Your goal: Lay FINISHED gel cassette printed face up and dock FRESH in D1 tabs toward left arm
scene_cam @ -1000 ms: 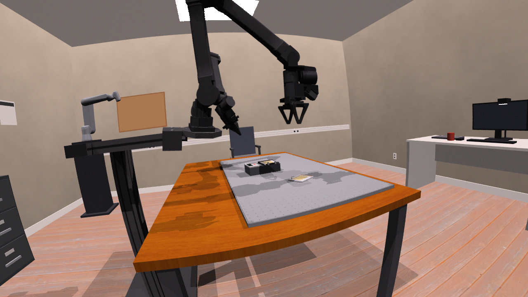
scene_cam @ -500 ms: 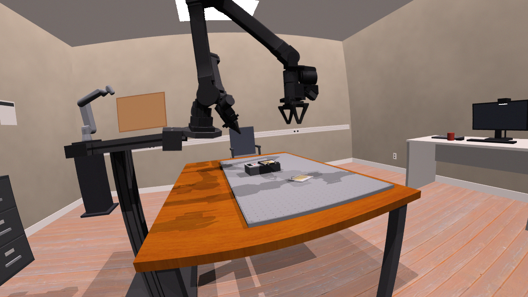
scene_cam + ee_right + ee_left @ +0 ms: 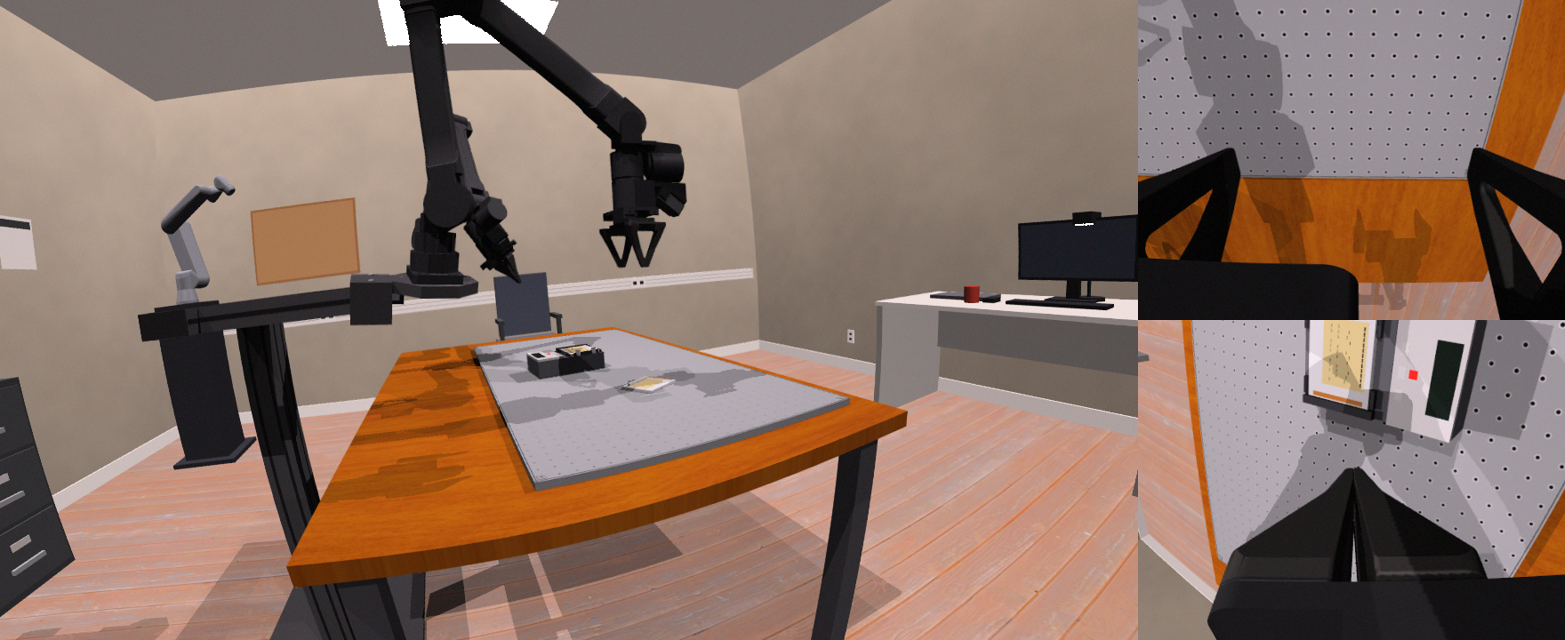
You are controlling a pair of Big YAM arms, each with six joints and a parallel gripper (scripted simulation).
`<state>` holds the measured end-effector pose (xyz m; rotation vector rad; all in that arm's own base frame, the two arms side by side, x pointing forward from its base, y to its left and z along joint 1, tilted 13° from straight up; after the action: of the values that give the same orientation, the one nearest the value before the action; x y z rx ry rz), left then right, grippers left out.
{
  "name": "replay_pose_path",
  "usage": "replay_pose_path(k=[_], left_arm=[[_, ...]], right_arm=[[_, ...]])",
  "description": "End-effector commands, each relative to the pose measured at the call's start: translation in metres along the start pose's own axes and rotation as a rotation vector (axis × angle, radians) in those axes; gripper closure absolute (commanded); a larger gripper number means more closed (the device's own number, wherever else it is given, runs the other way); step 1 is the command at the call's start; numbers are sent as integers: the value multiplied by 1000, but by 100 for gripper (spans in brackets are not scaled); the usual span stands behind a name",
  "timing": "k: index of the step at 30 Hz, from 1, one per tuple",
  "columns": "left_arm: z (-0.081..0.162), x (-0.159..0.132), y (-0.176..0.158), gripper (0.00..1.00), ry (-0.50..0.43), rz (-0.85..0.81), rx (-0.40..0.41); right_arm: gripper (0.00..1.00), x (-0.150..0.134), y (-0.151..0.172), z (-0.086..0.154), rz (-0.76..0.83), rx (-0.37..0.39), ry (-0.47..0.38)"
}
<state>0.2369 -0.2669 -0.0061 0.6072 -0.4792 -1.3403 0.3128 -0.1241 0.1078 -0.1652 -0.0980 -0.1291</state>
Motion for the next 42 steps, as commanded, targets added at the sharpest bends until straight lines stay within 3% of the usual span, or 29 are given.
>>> replay_pose_path(k=[1,35,42], left_arm=[[12,20,10,100,-35,24,14],[32,24,23,100,-38,27,15],[28,-5,41,100,40,239,-43]], right_arm=[[0,13,-8,18,0,-7,-45],[0,13,-8,18,0,-7,-45],[0,13,-8,18,0,-7,-45]])
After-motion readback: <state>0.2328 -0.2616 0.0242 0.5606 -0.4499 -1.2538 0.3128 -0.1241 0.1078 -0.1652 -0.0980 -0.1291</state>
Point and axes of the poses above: on each arm, the point where the finger pads meet when closed, its own z axis back along the fingers, its own y axis across the jaws, x = y × z, the point moved 5 cm from there along z, back along the fingers, and after that the axes turned 3 degrees about z, right-handed, at the moved point
